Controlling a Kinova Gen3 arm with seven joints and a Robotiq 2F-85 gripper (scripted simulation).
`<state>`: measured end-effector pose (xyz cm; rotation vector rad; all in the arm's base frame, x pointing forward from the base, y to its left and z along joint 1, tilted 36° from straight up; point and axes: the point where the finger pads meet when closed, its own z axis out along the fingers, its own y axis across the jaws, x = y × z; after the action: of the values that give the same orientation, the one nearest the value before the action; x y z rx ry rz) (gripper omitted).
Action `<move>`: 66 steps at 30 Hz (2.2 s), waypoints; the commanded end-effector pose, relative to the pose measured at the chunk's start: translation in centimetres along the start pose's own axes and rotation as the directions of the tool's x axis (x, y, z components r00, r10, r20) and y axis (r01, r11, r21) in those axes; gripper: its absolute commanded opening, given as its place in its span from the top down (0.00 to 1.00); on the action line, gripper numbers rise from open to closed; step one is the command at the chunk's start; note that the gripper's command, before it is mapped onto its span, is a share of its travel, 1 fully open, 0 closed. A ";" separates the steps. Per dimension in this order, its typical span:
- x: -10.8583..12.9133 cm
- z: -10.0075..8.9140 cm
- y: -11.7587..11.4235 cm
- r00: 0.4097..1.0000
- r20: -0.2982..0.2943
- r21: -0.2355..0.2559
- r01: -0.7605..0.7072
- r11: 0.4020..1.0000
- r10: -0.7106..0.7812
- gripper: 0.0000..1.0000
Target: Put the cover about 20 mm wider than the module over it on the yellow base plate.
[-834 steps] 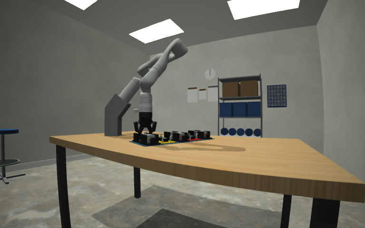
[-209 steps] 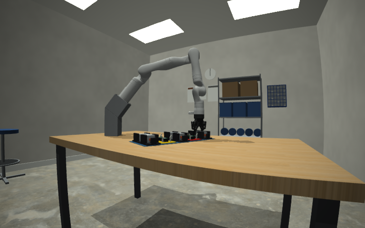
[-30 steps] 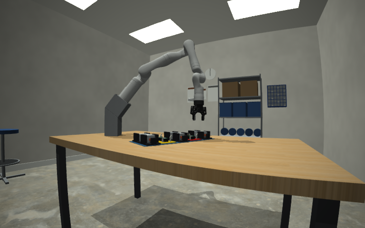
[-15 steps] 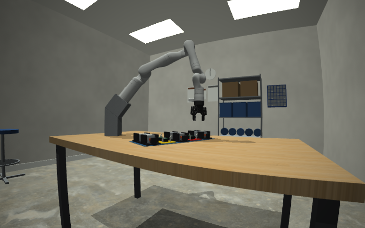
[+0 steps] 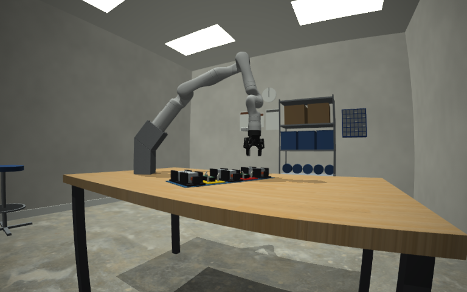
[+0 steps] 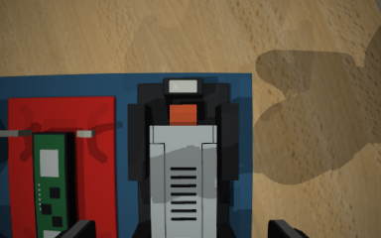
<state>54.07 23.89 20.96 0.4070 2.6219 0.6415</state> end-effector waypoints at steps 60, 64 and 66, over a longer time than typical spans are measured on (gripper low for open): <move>-0.4 2.0 0.1 1.000 0.008 -0.004 0.005 1.000 -0.005 0.00; -0.4 2.0 0.1 1.000 0.008 -0.004 0.005 1.000 -0.005 0.00; -0.4 2.0 0.1 1.000 0.008 -0.004 0.005 1.000 -0.005 0.00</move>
<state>55.02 24.62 19.35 0.4085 2.6212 0.6427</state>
